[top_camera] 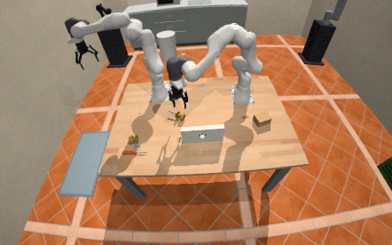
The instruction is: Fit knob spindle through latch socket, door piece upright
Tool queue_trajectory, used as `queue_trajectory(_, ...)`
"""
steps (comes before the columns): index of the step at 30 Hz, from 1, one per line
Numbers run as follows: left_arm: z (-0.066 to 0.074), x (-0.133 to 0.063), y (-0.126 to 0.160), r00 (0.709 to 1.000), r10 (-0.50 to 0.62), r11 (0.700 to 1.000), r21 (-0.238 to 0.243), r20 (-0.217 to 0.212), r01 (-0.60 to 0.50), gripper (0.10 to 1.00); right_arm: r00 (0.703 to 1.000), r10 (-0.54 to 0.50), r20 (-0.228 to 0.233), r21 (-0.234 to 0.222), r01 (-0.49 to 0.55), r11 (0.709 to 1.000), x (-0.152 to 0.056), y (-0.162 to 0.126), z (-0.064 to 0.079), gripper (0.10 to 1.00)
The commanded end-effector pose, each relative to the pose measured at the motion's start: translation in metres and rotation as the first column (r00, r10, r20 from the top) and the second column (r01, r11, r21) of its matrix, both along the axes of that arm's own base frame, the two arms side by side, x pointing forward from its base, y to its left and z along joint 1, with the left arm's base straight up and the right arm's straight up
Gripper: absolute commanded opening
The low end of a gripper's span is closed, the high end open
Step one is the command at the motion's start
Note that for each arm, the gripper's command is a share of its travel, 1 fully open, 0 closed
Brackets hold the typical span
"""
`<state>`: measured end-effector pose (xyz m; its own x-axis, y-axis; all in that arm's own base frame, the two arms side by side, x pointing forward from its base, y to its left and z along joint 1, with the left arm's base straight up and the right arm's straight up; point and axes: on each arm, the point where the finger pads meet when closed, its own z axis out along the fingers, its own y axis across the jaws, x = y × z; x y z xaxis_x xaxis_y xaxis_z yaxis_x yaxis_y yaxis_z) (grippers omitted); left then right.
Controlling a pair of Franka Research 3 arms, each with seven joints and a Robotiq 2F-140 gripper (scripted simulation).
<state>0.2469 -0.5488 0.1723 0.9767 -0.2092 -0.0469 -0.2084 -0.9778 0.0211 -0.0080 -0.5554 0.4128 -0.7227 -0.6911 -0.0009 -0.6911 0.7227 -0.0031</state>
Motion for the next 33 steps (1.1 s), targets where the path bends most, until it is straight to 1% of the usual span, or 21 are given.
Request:
queue_trajectory(1,-0.001,0.001,-0.002,0.983,-0.182,0.983,-0.026,-0.018,0.182,0.567,1.0,0.004,-0.003,0.002,-0.004,1.0,-0.002,0.001,0.0,1.0)
queue_trajectory(2,-0.001,0.001,-0.003,0.975,-0.223,0.975,-0.03,-0.024,0.222,0.567,1.0,0.004,-0.003,0.002,-0.004,1.0,-0.002,0.001,0.0,1.0)
queue_trajectory(4,-0.003,0.002,-0.003,0.945,-0.324,0.945,-0.044,-0.04,0.323,0.567,1.0,0.004,-0.003,0.002,-0.004,1.0,-0.002,0.001,0.0,1.0)
queue_trajectory(7,-0.004,0.002,-0.003,0.918,-0.392,0.919,-0.059,-0.051,0.389,0.567,1.0,0.004,-0.003,0.002,-0.004,1.0,-0.002,0.001,0.0,1.0)
queue_trajectory(8,-0.008,0.004,-0.004,0.909,-0.414,0.909,-0.064,-0.054,0.411,0.567,1.0,0.004,-0.003,0.002,-0.004,1.0,-0.002,0.001,0.0,1.0)
queue_trajectory(10,-0.008,0.004,-0.004,0.909,-0.414,0.909,-0.064,-0.054,0.411,0.567,1.0,0.004,-0.003,0.002,-0.004,1.0,-0.002,0.001,0.0,1.0)
queue_trajectory(11,-0.011,0.005,-0.005,0.879,-0.473,0.88,-0.075,-0.058,0.469,0.567,1.0,0.004,-0.003,0.002,-0.004,1.0,-0.002,0.001,0.0,1.0)
queue_trajectory(13,-0.011,0.005,-0.005,0.877,-0.477,0.878,-0.075,-0.058,0.473,0.567,1.0,0.004,-0.003,0.002,-0.004,1.0,-0.002,0.001,0.0,1.0)
queue_trajectory(14,-0.011,0.006,-0.005,0.871,-0.488,0.872,-0.077,-0.059,0.483,0.567,1.0,0.004,-0.003,0.002,-0.004,1.0,-0.002,0.001,0.0,1.0)
queue_trajectory(15,-0.011,0.006,-0.005,0.857,-0.511,0.859,-0.08,-0.062,0.506,0.567,1.0,0.004,-0.003,0.002,-0.004,1.0,-0.002,0.001,0.0,1.0)
queue_trajectory(17,-0.013,0.006,-0.006,0.807,-0.586,0.809,-0.095,-0.071,0.58,0.567,1.0,0.004,-0.003,0.002,-0.004,1.0,-0.002,0.001,0.0,1.0)
queue_trajectory(21,-0.014,0.007,-0.006,0.74,-0.667,0.744,-0.12,-0.083,0.657,0.567,1.0,0.004,-0.003,0.002,-0.004,1.0,-0.002,0.001,0.0,1.0)
queue_trajectory(23,-0.021,0.01,-0.008,0.704,-0.705,0.708,-0.129,-0.084,0.694,0.567,1.0,0.004,-0.003,0.002,-0.004,1.0,-0.002,0.001,0.0,1.0)
queue_trajectory(25,-0.022,0.01,-0.008,0.665,-0.742,0.67,-0.138,-0.083,0.73,0.567,1.0,0.004,-0.003,0.002,-0.004,1.0,-0.002,0.001,0.0,1.0)
queue_trajectory(27,-0.022,0.01,-0.008,0.665,-0.742,0.67,-0.138,-0.083,0.73,0.567,1.0,0.004,-0.003,0.002,-0.004,1.0,-0.002,0.001,0.0,1.0)
queue_trajectory(29,-0.022,0.01,-0.008,0.624,-0.777,0.629,-0.147,-0.085,0.764,0.567,1.0,0.004,-0.003,0.002,-0.004,1.0,-0.002,0.001,0.0,1.0)
queue_trajectory(31,-0.023,0.01,-0.009,0.552,-0.829,0.558,-0.163,-0.088,0.814,0.567,1.0,0.004,-0.003,0.002,-0.004,1.0,-0.002,0.001,0.0,1.0)
queue_trajectory(33,-0.024,0.011,-0.009,0.504,-0.859,0.511,-0.177,-0.09,0.841,0.567,1.0,0.004,-0.003,0.002,-0.004,1.0,-0.002,0.001,0.0,1.0)
